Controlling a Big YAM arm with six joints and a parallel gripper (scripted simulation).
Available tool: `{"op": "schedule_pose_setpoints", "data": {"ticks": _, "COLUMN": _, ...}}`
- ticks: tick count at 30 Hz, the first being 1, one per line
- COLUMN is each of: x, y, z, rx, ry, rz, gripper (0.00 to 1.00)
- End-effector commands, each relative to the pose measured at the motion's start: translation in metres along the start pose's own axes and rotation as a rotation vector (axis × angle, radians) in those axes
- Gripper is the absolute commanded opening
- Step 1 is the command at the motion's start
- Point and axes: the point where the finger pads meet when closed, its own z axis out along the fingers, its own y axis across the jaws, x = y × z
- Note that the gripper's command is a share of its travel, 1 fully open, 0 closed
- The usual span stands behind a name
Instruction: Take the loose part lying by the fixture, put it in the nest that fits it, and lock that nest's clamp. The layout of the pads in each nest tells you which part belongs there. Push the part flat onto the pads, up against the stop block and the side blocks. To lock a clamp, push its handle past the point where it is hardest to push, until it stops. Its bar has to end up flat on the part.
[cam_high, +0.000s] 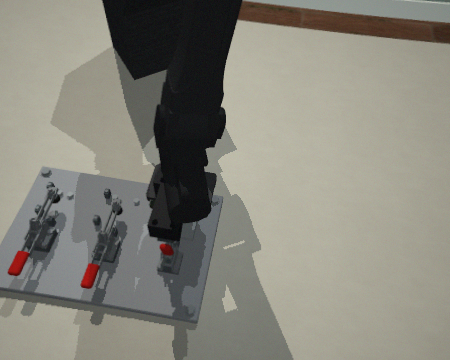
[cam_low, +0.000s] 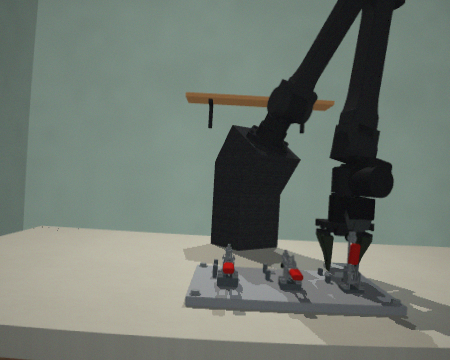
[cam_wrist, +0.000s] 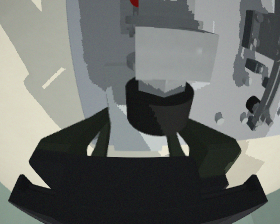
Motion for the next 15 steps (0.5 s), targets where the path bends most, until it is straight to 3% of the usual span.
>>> {"op": "schedule_pose_setpoints", "data": {"ticks": 1, "x": 0.0039, "y": 0.0046, "z": 0.0024, "rx": -0.004, "ry": -0.003, "rz": -0.006, "gripper": 0.00}}
{"op": "schedule_pose_setpoints", "data": {"ticks": 15, "x": 0.0024, "y": 0.0049, "z": 0.0029, "rx": -0.005, "ry": -0.006, "rz": -0.006, "gripper": 0.00}}
